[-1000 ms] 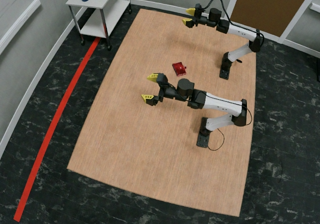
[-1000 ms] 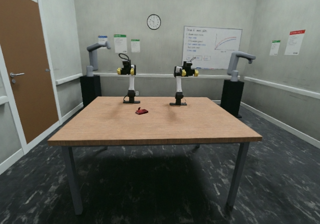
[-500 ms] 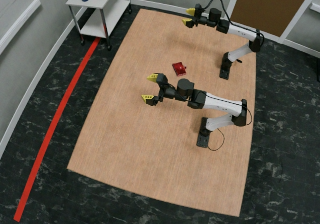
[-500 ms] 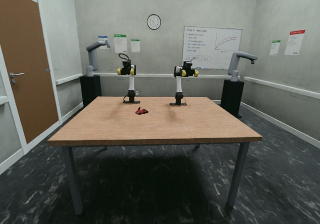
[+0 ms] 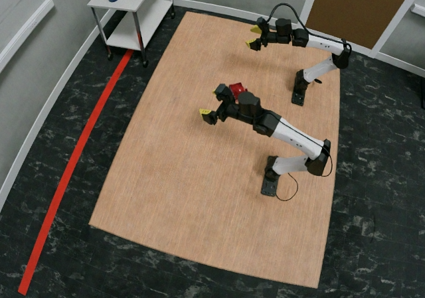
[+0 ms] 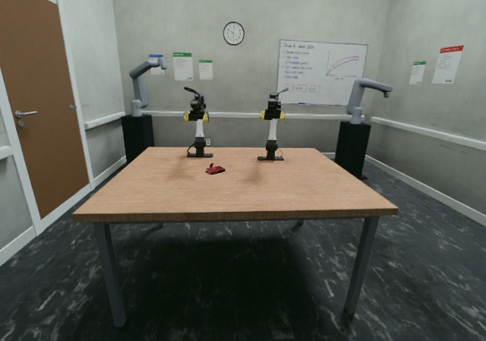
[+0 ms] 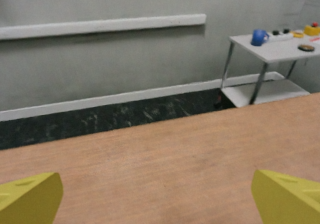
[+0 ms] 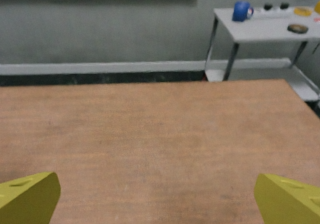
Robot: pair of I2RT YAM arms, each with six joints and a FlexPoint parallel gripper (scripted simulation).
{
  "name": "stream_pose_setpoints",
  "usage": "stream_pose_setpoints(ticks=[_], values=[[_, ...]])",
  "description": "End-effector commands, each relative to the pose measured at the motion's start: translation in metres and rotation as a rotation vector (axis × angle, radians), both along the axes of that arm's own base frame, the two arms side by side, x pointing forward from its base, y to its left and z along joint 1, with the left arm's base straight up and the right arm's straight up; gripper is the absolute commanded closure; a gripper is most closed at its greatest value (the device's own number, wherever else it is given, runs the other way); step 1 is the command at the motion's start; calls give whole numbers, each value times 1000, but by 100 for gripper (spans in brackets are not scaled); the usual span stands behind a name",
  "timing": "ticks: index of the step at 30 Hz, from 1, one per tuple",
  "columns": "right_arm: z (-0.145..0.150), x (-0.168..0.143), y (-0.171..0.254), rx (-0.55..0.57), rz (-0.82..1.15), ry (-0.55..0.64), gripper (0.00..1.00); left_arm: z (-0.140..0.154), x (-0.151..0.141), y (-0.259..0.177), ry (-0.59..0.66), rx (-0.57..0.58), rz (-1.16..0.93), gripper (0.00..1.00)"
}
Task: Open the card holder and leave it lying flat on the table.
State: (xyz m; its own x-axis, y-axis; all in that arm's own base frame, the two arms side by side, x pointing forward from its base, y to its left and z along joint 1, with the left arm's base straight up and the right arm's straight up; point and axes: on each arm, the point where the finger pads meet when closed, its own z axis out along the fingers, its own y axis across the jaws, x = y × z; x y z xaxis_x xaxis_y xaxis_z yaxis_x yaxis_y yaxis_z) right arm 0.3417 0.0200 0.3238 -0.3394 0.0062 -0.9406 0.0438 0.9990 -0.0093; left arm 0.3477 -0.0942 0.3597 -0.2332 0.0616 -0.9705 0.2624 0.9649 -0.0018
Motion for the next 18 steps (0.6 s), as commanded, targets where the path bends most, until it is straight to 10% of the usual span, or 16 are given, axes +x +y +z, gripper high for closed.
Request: stream_pose_setpoints(ticks=[1, 18], values=[[-38, -21, 7, 23, -52, 192, 0, 9, -28, -33, 59, 22, -109, 0], [-163, -79, 88, 53, 22, 752, 0, -7, -204, -147, 287, 221, -762, 0]])
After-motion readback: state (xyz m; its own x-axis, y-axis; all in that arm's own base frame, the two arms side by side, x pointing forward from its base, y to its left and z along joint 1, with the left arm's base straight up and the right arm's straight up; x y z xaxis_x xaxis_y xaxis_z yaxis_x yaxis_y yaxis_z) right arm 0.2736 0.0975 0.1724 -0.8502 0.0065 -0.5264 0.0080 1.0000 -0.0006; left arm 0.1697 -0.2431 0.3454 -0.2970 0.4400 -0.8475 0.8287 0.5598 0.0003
